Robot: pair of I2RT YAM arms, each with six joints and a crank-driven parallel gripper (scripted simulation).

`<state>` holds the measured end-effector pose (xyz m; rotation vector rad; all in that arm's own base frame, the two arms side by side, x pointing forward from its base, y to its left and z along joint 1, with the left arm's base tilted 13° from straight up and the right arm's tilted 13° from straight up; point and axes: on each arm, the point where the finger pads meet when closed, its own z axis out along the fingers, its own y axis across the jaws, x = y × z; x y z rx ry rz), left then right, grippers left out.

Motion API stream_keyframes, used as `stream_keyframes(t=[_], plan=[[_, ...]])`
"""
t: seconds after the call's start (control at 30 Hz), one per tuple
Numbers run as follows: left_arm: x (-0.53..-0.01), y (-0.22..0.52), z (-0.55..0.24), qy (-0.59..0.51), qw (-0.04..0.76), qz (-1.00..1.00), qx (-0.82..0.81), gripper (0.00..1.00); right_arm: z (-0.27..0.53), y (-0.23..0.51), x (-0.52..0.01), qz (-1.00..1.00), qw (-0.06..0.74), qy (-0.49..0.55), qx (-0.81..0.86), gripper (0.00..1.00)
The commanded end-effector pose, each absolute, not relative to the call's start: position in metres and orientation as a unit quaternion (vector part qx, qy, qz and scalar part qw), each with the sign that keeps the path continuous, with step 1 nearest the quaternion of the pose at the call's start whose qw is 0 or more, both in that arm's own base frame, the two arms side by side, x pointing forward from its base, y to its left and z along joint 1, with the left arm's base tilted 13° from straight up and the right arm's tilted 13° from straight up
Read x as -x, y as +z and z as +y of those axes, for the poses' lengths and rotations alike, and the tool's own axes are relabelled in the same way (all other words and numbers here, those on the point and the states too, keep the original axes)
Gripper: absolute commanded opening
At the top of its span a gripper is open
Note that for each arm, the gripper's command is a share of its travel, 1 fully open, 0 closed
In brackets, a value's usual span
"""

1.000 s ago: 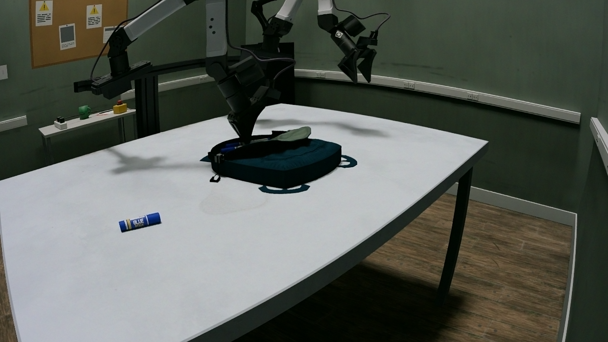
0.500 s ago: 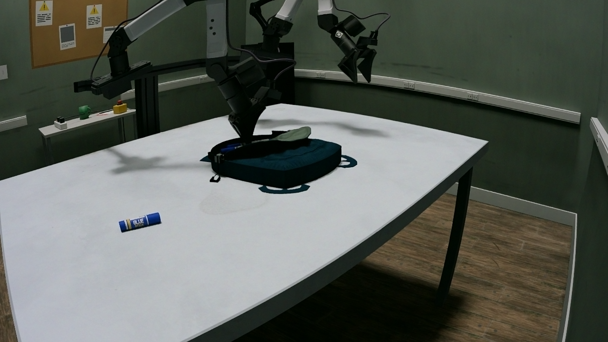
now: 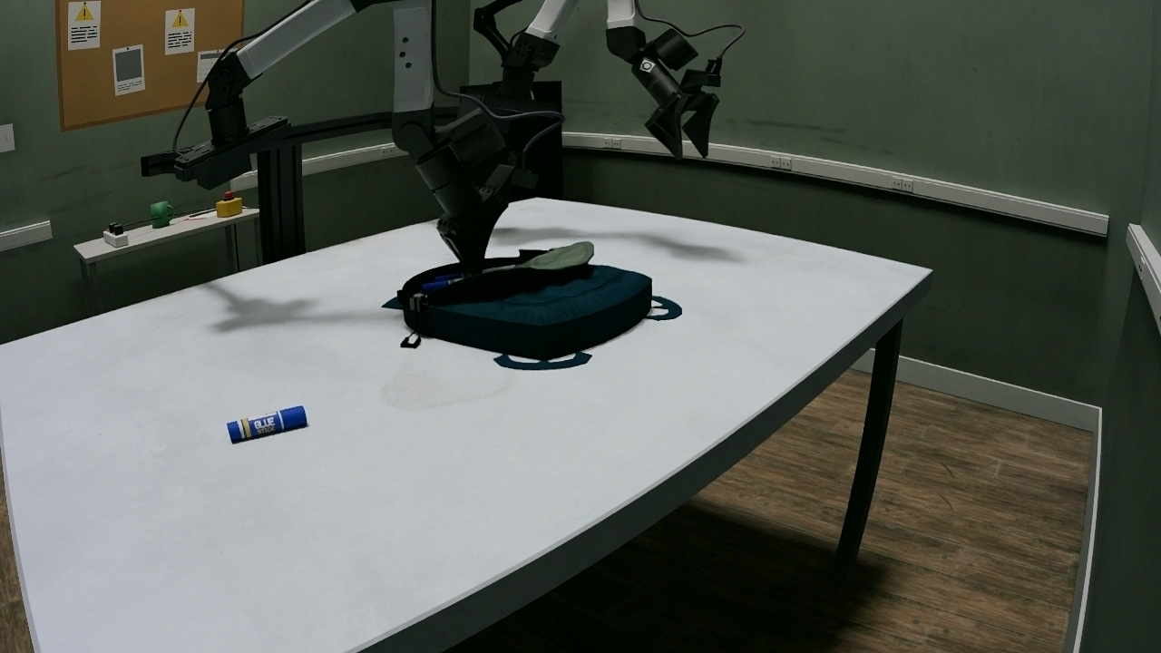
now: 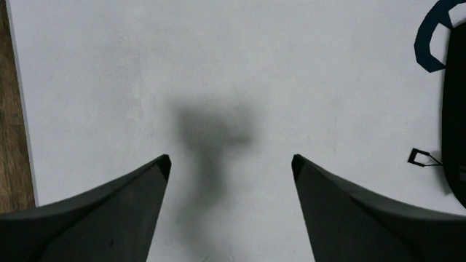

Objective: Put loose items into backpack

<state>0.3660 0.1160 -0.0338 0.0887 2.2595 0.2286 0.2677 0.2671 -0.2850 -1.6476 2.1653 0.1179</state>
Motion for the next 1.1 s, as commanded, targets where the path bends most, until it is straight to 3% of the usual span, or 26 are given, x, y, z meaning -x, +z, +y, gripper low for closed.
stream_keyframes(t=[0.0,1.07], plan=[[-0.369,-0.03,0.115,0.091,0.427,0.899,-0.038,0.9,0.246,-0.298,-0.256,0.783,0.178,0.034,0.595,0.06],[-0.369,-0.03,0.115,0.091,0.427,0.899,-0.038,0.9,0.246,-0.286,-0.261,0.781,0.194,0.034,0.592,0.06]])
